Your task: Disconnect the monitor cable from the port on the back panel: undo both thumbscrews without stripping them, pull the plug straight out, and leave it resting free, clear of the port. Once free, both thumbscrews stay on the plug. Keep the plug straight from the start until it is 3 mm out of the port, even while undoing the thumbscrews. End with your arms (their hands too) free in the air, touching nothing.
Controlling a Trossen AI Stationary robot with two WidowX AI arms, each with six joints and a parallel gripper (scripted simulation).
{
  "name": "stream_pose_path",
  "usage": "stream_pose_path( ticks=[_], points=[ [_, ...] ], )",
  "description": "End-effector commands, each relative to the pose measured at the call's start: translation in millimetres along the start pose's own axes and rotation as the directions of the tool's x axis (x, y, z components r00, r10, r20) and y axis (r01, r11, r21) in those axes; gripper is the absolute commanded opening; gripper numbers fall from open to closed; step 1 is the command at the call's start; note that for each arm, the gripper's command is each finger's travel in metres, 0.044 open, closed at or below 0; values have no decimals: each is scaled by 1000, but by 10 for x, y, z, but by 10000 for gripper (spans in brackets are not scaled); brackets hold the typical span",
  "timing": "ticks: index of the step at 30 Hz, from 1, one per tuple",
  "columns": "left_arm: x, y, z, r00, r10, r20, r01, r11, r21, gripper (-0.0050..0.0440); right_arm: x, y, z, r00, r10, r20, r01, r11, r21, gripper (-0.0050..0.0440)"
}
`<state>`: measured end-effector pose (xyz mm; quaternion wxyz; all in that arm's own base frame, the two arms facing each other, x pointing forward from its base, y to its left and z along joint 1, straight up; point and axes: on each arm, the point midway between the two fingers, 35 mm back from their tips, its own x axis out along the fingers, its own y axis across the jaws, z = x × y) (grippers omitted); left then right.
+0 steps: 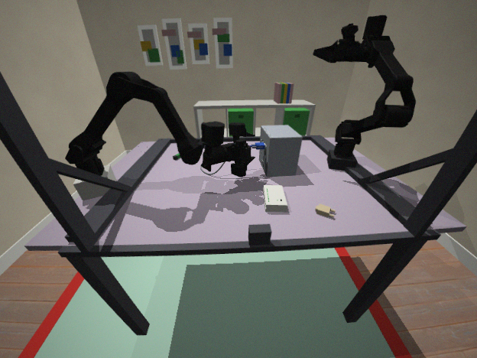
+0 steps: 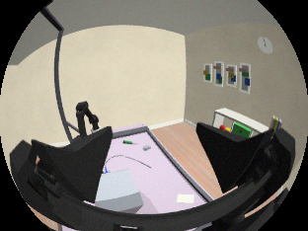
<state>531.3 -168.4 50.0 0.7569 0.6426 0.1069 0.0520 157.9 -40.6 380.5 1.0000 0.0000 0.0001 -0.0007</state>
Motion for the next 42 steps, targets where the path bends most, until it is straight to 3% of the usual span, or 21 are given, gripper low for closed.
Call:
stream_pose_path(
  ticks=[1, 11, 13, 17, 26, 42],
  points=[
    [4, 97, 26, 1000, 18, 1, -18, 1000, -9, 320, -3, 11, 29, 1000, 1, 1, -1, 1000, -6, 440],
    [4, 97, 26, 1000, 18, 1, -18, 1000, -9, 80, -3, 11, 29, 1000, 1, 1, -1, 1000, -6, 440],
    [4, 97, 26, 1000, 18, 1, -18, 1000, -9, 80, -3, 11, 29, 1000, 1, 1, -1, 1000, -6, 440],
    [4, 97, 26, 1000, 18, 1, -18, 1000, -9, 0, -3, 11, 29, 1000, 1, 1, -1, 1000, -6, 440],
    [4, 98, 26, 1000, 15, 1, -15, 1000, -13, 0, -3, 11, 29, 1000, 1, 1, -1, 1000, -6, 440],
    [6, 134, 23, 997, -79, 8, 79, 986, -147, 0, -3, 11, 29, 1000, 1, 1, -1, 1000, -6, 440]
  ],
)
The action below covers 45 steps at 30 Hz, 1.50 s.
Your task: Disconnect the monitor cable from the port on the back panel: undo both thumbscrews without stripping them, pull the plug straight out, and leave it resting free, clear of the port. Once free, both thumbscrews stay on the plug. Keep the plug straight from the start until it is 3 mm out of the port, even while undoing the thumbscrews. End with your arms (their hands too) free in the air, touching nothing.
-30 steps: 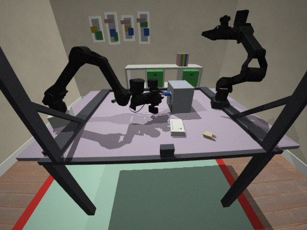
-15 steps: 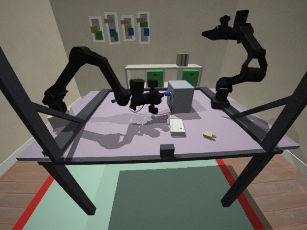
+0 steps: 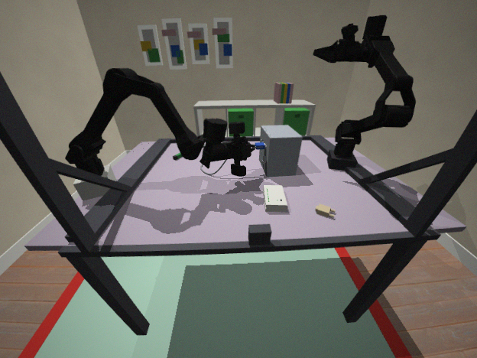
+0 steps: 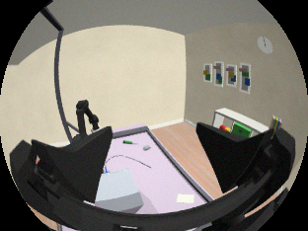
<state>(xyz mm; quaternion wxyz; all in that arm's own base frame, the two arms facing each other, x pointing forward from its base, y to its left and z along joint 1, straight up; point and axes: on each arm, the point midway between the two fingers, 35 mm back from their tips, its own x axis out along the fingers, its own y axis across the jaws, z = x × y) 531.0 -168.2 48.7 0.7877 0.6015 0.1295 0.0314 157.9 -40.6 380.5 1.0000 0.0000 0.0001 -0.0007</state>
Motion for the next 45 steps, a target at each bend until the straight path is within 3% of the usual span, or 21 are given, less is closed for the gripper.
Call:
stream_pose_path(
  ticks=[1, 45],
  points=[
    [-4, 144, 41, 1000, -11, 9, 11, 998, -58, 0, -3, 11, 29, 1000, 1, 1, -1, 1000, -6, 440],
    [9, 224, 29, 975, -216, 53, 221, 911, -348, 0, -3, 11, 29, 1000, 1, 1, -1, 1000, -6, 440]
  ],
)
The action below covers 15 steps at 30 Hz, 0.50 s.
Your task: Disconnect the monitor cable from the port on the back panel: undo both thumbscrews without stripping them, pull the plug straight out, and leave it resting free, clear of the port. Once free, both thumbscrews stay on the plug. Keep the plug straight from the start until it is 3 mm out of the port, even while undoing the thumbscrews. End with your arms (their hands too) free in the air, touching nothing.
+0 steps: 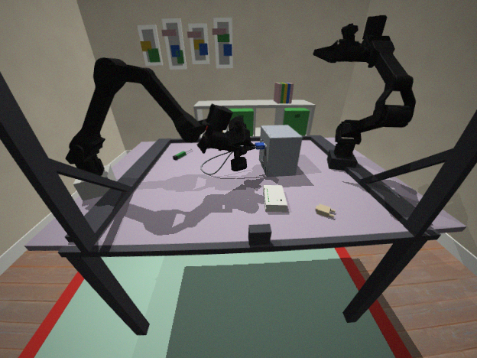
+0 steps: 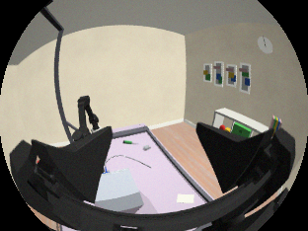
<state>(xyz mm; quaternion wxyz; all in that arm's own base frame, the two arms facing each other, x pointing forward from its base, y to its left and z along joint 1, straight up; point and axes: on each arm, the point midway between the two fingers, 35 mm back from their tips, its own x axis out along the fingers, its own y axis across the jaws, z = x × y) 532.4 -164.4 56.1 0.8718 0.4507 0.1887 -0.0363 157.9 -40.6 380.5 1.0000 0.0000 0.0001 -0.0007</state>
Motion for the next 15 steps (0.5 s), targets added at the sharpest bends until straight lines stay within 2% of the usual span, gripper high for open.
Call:
stream_pose_path(
  ticks=[1, 6, 9, 11, 15],
  points=[
    [-30, 124, 86, 1000, -18, 18, 19, 998, -59, 0, -3, 11, 29, 1000, 1, 1, -1, 1000, -6, 440],
    [-30, 128, 85, 999, -30, 19, 32, 997, -77, 0, -3, 11, 29, 1000, 1, 1, -1, 1000, -6, 440],
    [-30, 128, 85, 999, -30, 19, 32, 997, -77, 72, -3, 11, 29, 1000, 1, 1, -1, 1000, -6, 440],
    [-30, 128, 85, 999, -30, 19, 32, 997, -77, 72, -3, 11, 29, 1000, 1, 1, -1, 1000, -6, 440],
    [-30, 128, 85, 999, -30, 19, 32, 997, -77, 168, -3, 11, 29, 1000, 1, 1, -1, 1000, -6, 440]
  ],
)
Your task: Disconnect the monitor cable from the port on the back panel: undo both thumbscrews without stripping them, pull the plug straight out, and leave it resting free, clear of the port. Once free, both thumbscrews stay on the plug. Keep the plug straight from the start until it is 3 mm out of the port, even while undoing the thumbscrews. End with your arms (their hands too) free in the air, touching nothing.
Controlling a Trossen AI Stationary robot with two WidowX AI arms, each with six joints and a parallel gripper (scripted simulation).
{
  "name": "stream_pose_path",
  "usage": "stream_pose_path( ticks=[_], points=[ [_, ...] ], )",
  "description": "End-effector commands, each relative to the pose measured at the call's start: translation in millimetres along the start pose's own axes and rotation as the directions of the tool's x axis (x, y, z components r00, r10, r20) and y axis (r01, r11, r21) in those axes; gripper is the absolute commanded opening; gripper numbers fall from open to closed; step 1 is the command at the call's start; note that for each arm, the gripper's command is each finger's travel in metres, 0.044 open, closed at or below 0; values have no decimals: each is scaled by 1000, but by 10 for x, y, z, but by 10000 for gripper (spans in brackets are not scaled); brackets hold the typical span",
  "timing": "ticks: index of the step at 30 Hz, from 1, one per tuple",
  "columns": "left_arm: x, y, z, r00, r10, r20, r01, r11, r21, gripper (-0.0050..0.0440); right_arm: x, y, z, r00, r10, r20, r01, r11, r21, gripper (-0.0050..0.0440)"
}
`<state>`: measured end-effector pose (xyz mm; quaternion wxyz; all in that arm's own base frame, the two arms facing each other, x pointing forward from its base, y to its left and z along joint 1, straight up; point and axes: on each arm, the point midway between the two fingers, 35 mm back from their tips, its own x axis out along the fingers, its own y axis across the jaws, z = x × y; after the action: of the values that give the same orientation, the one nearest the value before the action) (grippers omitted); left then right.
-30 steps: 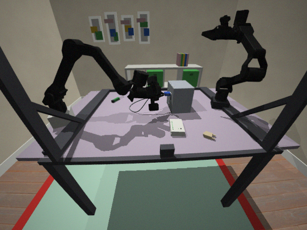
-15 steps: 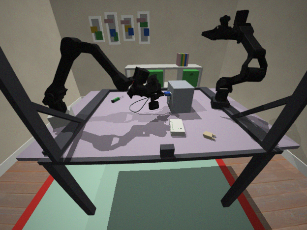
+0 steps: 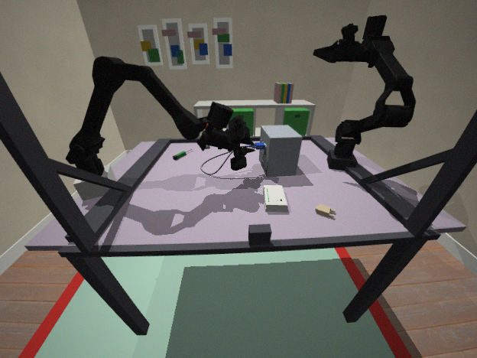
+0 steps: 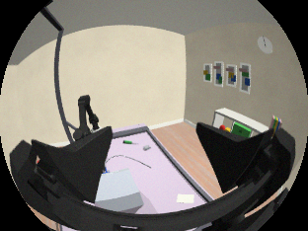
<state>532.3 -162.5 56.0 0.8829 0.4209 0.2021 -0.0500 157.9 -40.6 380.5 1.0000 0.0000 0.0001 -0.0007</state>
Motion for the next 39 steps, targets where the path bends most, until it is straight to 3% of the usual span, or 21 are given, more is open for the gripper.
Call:
stream_pose_path(
  ticks=[1, 11, 23, 28, 30, 35, 39],
  points=[
    [-37, 110, 107, 1000, 15, 23, -14, 1000, -19, 192, -3, 11, 29, 1000, 1, 1, -1, 1000, -6, 440],
    [-37, 110, 107, 1000, 15, 23, -14, 1000, -19, 432, -3, 11, 29, 1000, 1, 1, -1, 1000, -6, 440],
    [-30, 103, 111, 999, 28, 28, -28, 1000, 1, 440, -3, 11, 29, 1000, 1, 1, -1, 1000, -6, 440],
    [11, 47, 128, 986, 150, 66, -160, 970, 184, 440, -3, 11, 29, 1000, 1, 1, -1, 1000, -6, 440],
    [11, 47, 128, 986, 150, 66, -160, 970, 184, 440, -3, 11, 29, 1000, 1, 1, -1, 1000, -6, 440],
    [2, -4, 89, 952, 294, 90, -306, 870, 387, 440, -3, 11, 29, 1000, 1, 1, -1, 1000, -6, 440],
    [-16, -12, 74, 937, 335, 96, -343, 833, 434, 440, -3, 11, 29, 1000, 1, 1, -1, 1000, -6, 440]
  ],
)
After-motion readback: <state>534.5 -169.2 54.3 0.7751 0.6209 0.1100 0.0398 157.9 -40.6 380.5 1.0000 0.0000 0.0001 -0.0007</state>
